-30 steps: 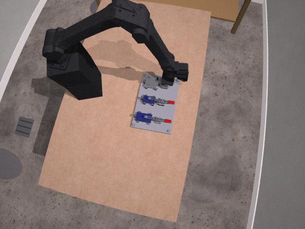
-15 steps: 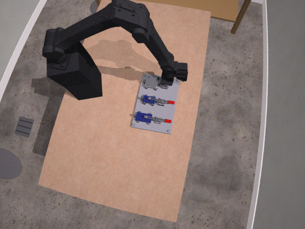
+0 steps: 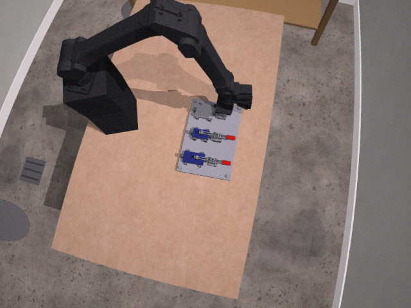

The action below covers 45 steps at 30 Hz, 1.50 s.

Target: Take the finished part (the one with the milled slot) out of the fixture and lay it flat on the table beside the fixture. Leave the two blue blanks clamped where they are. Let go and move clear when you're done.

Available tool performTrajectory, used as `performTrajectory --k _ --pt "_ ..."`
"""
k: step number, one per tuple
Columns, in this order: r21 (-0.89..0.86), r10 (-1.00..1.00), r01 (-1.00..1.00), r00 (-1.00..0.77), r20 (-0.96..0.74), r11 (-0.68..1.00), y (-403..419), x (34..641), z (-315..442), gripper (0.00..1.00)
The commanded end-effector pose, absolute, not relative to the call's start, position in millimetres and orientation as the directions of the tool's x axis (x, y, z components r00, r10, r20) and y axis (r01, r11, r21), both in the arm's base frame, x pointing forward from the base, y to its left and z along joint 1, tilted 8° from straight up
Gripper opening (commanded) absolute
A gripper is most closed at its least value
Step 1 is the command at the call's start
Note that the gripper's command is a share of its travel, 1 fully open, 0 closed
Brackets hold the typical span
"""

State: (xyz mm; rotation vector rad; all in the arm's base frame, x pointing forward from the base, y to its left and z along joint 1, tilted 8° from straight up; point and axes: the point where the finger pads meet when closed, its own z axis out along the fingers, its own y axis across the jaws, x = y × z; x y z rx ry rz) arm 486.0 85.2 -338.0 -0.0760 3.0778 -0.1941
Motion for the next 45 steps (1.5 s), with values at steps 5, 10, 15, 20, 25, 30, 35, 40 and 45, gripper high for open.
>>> performTrajectory --k 5,10,15,20,25,30,35,40,45 --pt "-0.133 -0.064 -0.059 -0.997 -0.033 0.989 91.3 473.0 -321.5 0.00" --pt "-0.133 -0.065 -0.060 -0.997 -0.032 0.989 91.3 472.1 -321.1 0.00" --pt "-0.133 -0.066 -0.061 -0.997 -0.029 0.989 91.3 470.6 -320.5 0.00" --pt "-0.134 -0.066 -0.062 -0.997 -0.026 0.989 91.2 469.1 -320.0 0.00" --pt "-0.134 -0.067 -0.063 -0.997 -0.024 0.989 91.2 468.3 -319.6 0.00" --pt "-0.135 -0.068 -0.064 -0.997 -0.022 0.989 91.2 466.9 -319.0 0.00" --pt "-0.135 -0.068 -0.064 -0.997 -0.021 0.989 91.2 466.4 -318.8 0.00" --pt "-0.134 -0.068 -0.065 -0.997 -0.020 0.989 91.4 466.1 -318.2 0.00" --pt "-0.134 -0.068 -0.065 -0.997 -0.019 0.989 91.4 465.9 -317.7 0.00"
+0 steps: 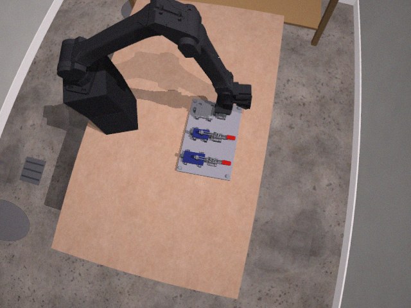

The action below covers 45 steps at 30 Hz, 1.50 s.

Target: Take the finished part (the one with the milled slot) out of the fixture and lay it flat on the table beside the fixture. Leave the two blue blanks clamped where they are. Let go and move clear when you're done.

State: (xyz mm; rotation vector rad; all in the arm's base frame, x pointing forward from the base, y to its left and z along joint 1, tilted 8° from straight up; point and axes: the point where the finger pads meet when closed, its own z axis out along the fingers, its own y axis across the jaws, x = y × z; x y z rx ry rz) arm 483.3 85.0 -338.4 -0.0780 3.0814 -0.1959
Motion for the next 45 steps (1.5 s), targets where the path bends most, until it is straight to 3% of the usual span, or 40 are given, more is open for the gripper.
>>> performTrajectory --k 1,45 --pt "-0.134 -0.069 -0.065 -0.997 -0.019 0.989 91.4 465.8 -317.5 0.00" --pt "-0.134 -0.071 -0.070 -0.997 -0.010 0.989 92.2 463.0 -312.4 0.00"
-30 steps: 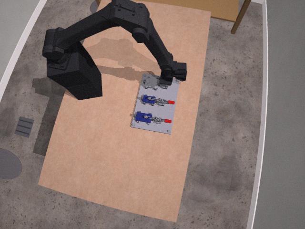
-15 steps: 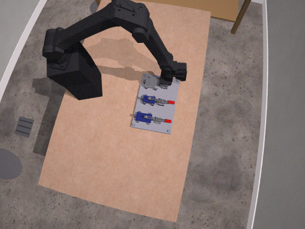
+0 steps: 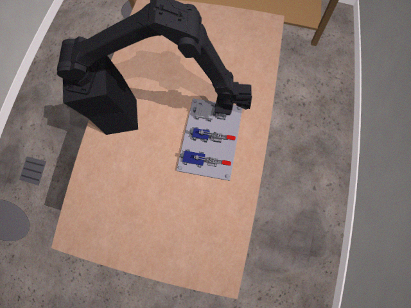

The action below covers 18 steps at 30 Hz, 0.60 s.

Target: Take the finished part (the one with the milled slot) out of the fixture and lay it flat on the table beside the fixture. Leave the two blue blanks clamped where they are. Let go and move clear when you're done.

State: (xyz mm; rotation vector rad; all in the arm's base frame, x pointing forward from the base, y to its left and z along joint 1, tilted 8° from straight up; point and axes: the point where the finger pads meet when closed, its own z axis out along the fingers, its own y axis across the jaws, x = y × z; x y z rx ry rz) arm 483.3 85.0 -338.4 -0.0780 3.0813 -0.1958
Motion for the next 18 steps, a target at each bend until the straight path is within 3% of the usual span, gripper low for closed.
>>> performTrajectory --k 1,18 --pt "-0.134 -0.071 -0.070 -0.997 -0.010 0.989 92.2 463.0 -312.4 0.00" --pt "-0.134 -0.072 -0.071 -0.997 -0.007 0.988 92.3 462.1 -310.9 0.00"
